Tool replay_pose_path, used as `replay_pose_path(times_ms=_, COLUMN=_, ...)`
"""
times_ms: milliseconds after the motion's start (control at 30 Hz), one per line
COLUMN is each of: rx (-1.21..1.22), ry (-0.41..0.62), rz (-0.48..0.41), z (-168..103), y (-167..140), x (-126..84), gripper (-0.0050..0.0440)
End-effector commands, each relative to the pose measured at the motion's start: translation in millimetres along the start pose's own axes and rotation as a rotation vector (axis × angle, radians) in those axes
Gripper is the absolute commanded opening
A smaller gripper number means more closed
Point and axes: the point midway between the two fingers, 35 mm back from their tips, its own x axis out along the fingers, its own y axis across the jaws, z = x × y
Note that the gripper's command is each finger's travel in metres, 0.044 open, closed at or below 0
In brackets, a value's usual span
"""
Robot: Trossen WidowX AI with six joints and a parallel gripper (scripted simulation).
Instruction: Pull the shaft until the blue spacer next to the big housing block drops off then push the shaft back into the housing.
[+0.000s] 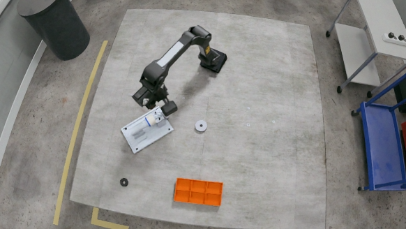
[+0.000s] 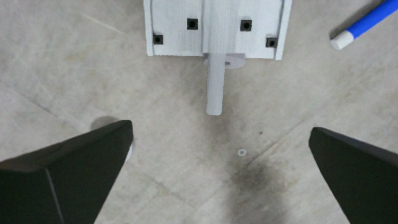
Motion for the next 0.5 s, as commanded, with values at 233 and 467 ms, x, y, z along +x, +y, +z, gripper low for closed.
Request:
replay_pose_path(times_ms=233, rx=-0.001, ry=-0.031, rz=0.006, z=1.8, y=0.4, x=-9.3, gripper=0.0440)
replay_pose_path(times_ms=467, rx=-0.001, ry=-0.031, rz=0.006, z=1.8, y=0.4, x=-9.3, gripper=0.0440)
